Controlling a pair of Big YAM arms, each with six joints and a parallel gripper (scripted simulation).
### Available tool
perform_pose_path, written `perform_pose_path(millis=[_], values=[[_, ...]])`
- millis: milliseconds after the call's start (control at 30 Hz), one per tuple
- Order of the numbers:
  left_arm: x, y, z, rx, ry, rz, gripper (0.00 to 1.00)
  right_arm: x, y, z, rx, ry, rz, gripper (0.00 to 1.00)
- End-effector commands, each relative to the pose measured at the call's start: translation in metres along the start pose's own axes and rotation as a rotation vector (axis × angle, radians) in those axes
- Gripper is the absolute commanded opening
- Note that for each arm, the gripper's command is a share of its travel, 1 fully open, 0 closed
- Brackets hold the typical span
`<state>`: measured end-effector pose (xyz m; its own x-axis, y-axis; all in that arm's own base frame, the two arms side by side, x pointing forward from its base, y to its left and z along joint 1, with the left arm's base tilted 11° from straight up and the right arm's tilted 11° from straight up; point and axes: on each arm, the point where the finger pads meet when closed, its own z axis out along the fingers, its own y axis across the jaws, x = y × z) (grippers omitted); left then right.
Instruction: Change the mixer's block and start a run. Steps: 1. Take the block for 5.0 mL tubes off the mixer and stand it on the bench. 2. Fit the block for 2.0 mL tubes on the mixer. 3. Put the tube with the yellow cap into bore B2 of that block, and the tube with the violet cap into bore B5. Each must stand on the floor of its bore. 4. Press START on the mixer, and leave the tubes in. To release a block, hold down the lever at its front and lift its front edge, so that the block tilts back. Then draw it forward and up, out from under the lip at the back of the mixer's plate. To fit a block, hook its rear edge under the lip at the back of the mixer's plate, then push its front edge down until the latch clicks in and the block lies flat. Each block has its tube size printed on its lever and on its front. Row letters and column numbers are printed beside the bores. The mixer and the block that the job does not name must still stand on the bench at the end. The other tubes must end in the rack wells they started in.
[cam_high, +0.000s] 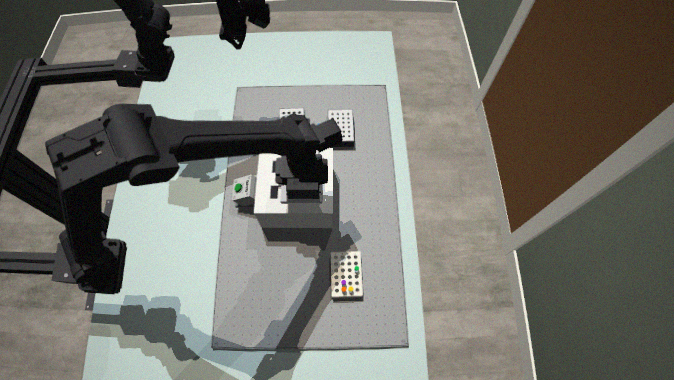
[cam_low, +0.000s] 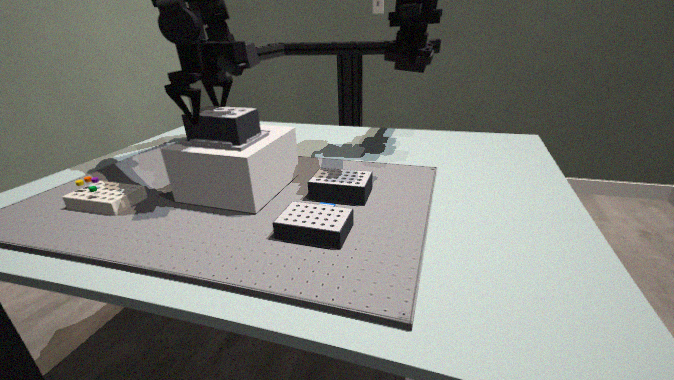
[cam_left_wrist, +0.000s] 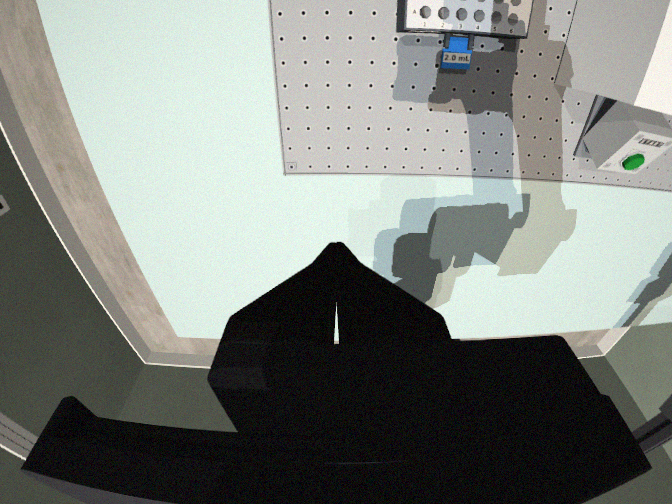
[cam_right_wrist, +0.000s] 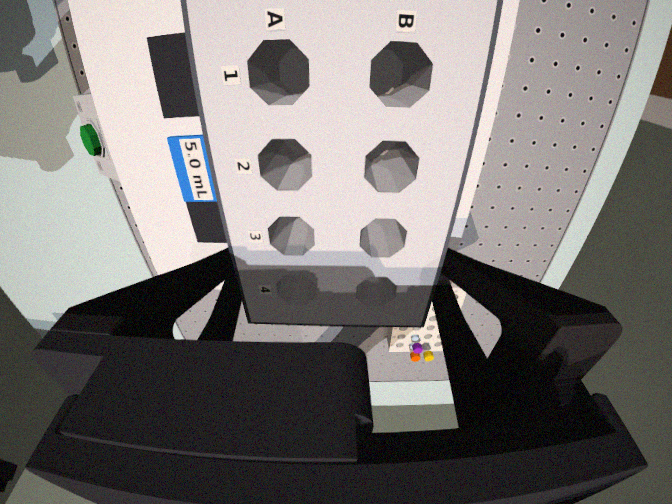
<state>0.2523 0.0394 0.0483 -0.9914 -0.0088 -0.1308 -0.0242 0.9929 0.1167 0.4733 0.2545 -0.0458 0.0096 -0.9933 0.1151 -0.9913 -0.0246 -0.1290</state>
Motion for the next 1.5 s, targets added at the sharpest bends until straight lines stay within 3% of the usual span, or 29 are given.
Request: perform_pose_path(millis=[0, 733, 1000, 1467], values=[[-0.021, 0.004, -0.014, 0.002, -0.041, -0.02, 0.0, -0.002, -0.021, -0.025, 0.057, -0.035, 0.01, 0.0], [-0.018, 0.004, -0.012, 0.001, -0.038, -0.021, 0.0, -0.002, -0.021, -0.025, 0.057, -0.035, 0.01, 0.0], [-0.012, -0.045, -0.011, -0.005, -0.247, -0.037, 0.0, -0.002, -0.021, -0.025, 0.057, -0.035, 0.01, 0.0], [-0.013, -0.11, -0.009, 0.007, -0.47, -0.038, 0.0, -0.002, -0.021, -0.025, 0.057, -0.035, 0.01, 0.0]])
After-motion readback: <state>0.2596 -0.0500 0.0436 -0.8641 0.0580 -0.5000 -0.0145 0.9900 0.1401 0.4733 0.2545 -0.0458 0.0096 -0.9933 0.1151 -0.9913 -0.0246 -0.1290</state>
